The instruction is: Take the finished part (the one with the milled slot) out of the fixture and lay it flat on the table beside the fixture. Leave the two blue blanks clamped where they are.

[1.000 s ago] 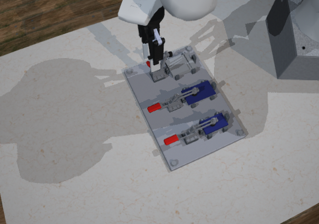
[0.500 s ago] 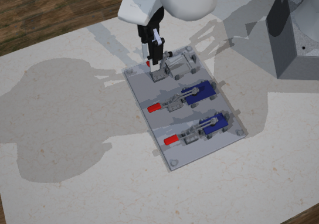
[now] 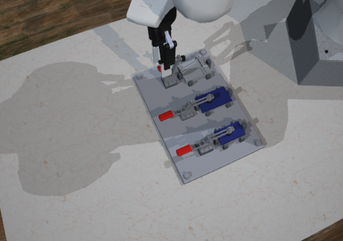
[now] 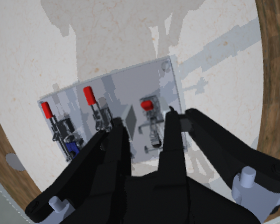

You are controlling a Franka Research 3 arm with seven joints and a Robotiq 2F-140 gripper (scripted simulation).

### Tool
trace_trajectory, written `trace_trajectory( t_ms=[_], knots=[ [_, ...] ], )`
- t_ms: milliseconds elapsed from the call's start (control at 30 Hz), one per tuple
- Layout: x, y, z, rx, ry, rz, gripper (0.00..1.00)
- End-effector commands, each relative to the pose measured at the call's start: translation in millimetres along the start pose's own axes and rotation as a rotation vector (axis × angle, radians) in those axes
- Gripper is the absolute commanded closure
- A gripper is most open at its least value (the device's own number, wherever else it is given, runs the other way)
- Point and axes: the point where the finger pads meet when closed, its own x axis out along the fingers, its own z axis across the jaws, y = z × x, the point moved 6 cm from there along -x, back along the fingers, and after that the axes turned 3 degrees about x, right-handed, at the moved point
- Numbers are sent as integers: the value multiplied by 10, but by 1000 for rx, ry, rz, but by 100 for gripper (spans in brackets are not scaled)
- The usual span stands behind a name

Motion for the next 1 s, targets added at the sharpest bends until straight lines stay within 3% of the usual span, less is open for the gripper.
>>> trace_trajectory(
  t_ms=[0,400,967],
  knots=[
    [5,6,8,3,-1,1,72],
    [23,7,8,3,-1,1,72],
    [284,14,17,3,-1,1,72]
  ],
)
